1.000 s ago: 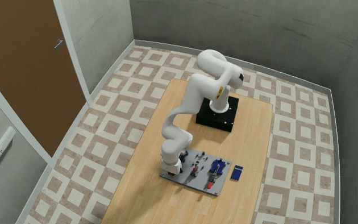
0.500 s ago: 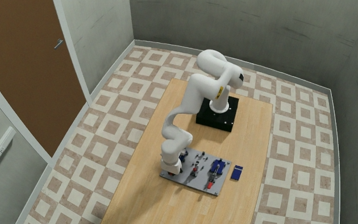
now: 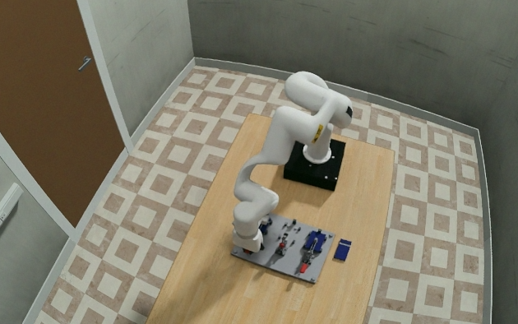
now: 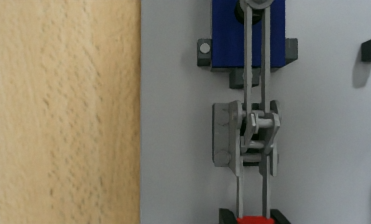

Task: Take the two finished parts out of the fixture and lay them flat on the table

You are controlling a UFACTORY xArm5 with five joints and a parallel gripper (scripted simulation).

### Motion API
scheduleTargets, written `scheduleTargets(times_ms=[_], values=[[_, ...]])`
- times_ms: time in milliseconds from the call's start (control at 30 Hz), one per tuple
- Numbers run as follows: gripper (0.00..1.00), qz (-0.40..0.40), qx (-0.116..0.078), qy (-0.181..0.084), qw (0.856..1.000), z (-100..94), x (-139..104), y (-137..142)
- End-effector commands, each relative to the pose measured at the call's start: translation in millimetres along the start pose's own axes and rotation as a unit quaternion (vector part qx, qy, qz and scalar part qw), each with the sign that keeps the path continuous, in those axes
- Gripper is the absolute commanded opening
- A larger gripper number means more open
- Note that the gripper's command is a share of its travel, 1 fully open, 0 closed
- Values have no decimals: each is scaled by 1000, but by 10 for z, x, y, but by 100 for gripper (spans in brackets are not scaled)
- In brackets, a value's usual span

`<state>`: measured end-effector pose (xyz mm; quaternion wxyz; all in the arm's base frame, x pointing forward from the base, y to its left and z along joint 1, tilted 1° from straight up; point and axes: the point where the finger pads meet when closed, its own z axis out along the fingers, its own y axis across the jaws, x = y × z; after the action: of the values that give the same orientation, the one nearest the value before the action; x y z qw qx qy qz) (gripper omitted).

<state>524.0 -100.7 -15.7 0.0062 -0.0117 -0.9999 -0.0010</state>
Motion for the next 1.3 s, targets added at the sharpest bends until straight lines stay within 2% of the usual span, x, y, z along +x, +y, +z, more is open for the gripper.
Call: scheduleTargets(times_ms=[0, 1267], values=[[0, 0, 0, -2, 1000, -34, -15, -1], [0, 0, 0, -2, 1000, -217, 106, -2]])
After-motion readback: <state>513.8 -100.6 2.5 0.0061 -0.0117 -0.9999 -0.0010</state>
